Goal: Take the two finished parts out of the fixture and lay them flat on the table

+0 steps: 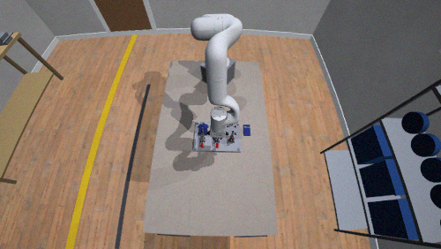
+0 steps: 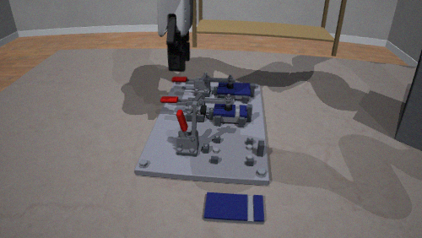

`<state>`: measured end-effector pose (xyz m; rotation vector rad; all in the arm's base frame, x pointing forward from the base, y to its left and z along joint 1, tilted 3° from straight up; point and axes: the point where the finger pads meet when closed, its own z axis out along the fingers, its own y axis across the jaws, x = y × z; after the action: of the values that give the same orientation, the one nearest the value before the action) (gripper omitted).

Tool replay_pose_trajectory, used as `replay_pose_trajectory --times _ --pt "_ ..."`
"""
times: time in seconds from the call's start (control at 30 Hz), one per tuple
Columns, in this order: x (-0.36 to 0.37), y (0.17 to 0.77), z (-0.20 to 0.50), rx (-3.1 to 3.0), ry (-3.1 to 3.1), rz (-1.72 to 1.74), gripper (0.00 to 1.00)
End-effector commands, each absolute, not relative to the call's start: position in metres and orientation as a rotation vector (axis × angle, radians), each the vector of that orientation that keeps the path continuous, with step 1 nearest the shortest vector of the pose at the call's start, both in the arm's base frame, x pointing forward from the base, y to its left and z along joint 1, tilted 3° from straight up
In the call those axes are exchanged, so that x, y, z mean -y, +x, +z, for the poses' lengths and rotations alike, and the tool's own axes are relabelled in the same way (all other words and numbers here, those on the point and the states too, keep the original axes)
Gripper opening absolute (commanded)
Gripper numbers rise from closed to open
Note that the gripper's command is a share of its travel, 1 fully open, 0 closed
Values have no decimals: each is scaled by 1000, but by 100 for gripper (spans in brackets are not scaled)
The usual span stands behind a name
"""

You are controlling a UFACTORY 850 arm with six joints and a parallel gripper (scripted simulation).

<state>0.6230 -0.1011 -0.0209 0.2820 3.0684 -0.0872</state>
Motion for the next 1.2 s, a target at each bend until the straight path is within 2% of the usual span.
replay_pose_trajectory --times 0.0,0.53,1.17 --pt "105 642 -21 -3083 280 -59 48" --pt "106 648 -26 -3083 280 -59 48" --pt "109 650 -78 -3083 280 -59 48"
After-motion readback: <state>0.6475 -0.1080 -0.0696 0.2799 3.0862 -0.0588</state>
